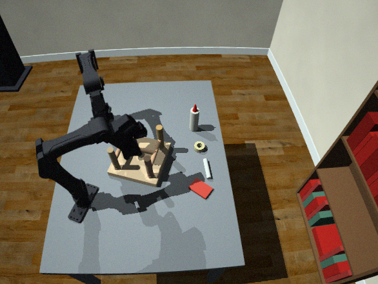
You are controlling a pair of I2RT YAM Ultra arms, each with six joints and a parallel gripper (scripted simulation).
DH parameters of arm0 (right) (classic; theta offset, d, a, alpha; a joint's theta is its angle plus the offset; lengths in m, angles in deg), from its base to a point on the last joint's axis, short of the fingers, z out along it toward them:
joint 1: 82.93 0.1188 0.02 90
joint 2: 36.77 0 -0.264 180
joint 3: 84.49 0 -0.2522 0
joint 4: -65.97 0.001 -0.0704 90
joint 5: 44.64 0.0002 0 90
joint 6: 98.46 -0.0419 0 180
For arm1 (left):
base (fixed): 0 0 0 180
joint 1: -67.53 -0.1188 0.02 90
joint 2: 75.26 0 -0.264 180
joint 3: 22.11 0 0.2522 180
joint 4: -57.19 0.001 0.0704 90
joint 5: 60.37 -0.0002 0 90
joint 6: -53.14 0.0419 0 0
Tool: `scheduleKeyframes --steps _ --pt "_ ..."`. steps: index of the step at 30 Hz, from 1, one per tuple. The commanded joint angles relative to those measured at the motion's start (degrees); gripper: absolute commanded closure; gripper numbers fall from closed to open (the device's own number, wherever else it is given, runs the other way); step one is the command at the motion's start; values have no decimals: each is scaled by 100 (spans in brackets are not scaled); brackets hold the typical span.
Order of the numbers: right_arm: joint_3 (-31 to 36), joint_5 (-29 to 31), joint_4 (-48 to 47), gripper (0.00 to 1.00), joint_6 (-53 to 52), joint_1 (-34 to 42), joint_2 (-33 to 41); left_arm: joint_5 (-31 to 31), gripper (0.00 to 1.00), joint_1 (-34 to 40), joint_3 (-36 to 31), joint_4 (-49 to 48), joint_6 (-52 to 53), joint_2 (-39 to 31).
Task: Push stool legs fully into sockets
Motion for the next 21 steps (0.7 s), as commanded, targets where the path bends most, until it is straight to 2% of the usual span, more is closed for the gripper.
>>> scheduleKeyframes --steps 1,6,11,13,16,17,21 --pt "-429 51 475 100 -69 55 217 -31 100 -3 197 13 34 -44" --pt "28 49 52 100 -63 14 229 -31 100 -3 197 13 34 -44" --pt "-234 49 150 100 -60 15 266 -31 100 -3 197 13 34 -44" --pt "64 51 52 100 -62 20 71 -31 100 -3 197 13 34 -44" --pt "-327 48 100 100 -61 25 195 -31 100 -3 197 13 34 -44" --pt "-412 -35 20 100 -34 93 -84 56 100 -105 206 103 4 -80" --pt "-728 -58 327 100 35 172 -345 69 100 -226 227 348 -52 139"
